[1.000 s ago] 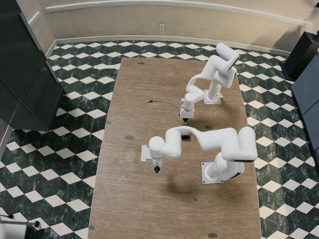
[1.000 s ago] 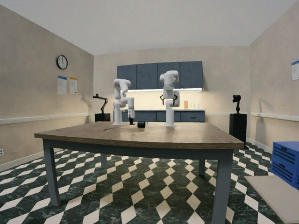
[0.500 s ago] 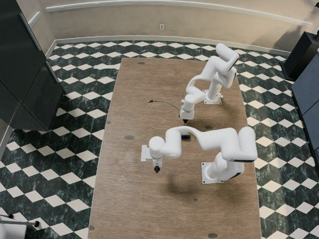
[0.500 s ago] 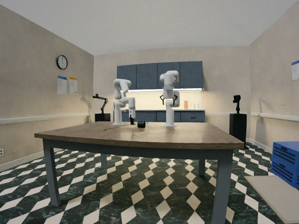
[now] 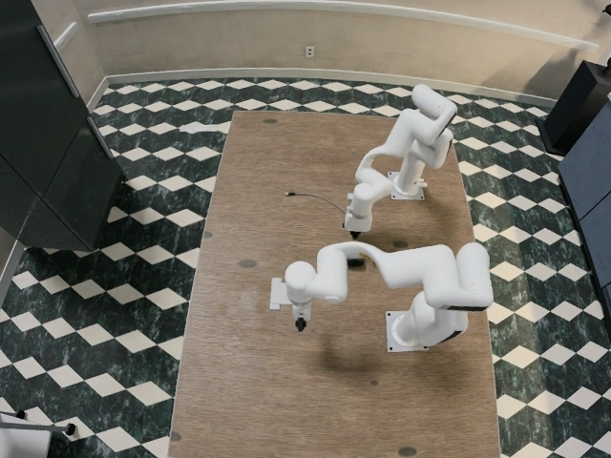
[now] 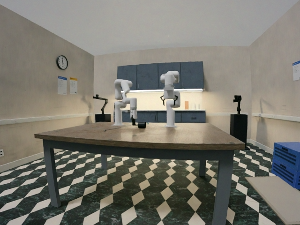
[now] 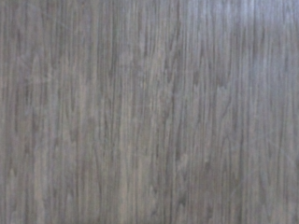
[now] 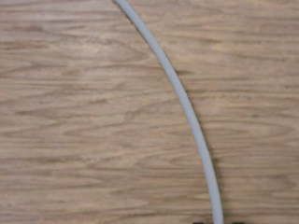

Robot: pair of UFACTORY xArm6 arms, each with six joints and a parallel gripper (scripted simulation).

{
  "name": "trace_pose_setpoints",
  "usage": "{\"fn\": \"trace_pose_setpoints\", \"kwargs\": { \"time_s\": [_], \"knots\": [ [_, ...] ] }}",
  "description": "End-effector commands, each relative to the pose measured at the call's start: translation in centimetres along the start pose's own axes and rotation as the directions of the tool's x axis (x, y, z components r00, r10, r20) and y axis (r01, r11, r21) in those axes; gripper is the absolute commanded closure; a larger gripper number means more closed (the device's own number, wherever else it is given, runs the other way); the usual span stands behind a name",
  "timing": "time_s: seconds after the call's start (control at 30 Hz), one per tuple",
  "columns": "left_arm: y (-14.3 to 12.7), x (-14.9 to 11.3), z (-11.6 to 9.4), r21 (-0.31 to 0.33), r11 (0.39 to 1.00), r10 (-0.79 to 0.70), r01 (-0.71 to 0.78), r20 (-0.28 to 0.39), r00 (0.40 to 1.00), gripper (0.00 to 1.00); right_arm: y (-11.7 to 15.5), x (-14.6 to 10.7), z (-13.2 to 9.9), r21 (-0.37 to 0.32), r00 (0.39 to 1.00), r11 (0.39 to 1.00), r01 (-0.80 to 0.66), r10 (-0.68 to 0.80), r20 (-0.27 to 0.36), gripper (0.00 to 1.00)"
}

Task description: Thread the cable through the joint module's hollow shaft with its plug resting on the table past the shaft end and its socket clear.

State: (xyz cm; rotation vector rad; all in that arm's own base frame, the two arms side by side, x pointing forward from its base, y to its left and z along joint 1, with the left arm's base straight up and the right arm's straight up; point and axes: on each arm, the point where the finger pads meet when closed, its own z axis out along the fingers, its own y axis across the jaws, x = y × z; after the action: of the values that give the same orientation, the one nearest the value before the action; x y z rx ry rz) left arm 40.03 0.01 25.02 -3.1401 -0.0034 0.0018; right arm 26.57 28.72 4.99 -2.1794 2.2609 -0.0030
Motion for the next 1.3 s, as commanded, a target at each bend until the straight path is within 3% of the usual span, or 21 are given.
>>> {"fn": "trace_pose_setpoints", "kwargs": {
  "time_s": [0.0, 1.27],
  "knots": [
    [-0.06, 0.43, -0.66, -0.004, 1.000, 0.000, 0.000, -0.021, 1.000, 0.00, -0.41, -1.01, -0.55, 0.015, 1.000, 1.000, -0.003, 0.002, 0.014, 1.00],
    [-0.06, 0.43, -0.66, -0.004, 1.000, 0.000, 0.000, -0.021, 1.000, 0.00, -0.36, -1.46, -0.58, 0.015, 1.000, 1.000, -0.002, 0.001, 0.013, 1.00]
  ]
}}
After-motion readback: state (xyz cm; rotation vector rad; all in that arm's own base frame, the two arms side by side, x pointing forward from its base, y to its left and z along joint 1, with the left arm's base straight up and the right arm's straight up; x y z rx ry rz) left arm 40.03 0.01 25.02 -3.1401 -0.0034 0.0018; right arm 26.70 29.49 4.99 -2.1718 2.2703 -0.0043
